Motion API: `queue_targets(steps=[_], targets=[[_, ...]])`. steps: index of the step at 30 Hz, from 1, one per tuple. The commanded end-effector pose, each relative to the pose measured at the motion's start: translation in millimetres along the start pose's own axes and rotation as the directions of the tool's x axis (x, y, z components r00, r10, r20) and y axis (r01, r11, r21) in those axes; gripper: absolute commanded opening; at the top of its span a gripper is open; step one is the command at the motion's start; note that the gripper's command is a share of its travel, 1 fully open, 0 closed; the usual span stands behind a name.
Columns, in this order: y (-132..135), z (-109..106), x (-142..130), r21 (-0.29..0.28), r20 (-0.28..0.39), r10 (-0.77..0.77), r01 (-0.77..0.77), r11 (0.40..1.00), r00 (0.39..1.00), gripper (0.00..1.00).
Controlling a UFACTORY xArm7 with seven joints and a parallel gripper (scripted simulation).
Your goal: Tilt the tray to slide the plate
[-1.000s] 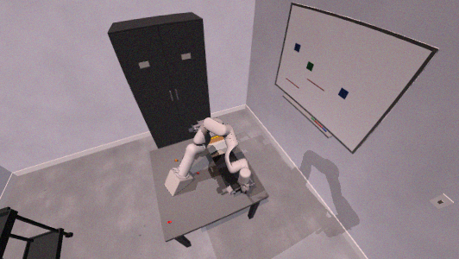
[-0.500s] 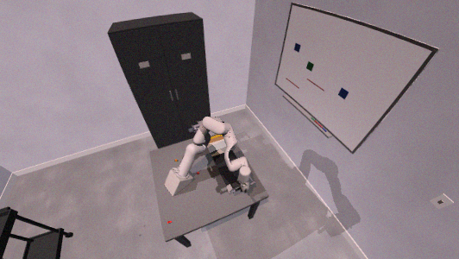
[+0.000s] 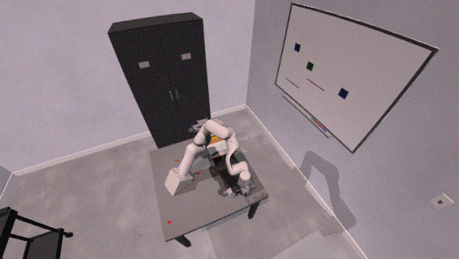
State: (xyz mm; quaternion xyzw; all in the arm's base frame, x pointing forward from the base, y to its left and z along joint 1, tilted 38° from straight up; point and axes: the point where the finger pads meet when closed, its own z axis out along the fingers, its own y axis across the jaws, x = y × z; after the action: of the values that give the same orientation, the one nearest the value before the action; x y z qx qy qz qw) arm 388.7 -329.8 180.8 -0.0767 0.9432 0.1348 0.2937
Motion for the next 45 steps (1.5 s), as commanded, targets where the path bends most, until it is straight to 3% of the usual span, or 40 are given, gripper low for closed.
queue_targets(steps=[1,29,45], targets=[[-4,9,-1,0.008,0.003,0.0,0.0,1.0,1.0,0.0],[-9,86,-1,0.008,0.003,0.0,0.0,1.0,1.0,0.0],[-9,93,-1,0.008,0.003,0.0,0.0,1.0,1.0,0.0]])
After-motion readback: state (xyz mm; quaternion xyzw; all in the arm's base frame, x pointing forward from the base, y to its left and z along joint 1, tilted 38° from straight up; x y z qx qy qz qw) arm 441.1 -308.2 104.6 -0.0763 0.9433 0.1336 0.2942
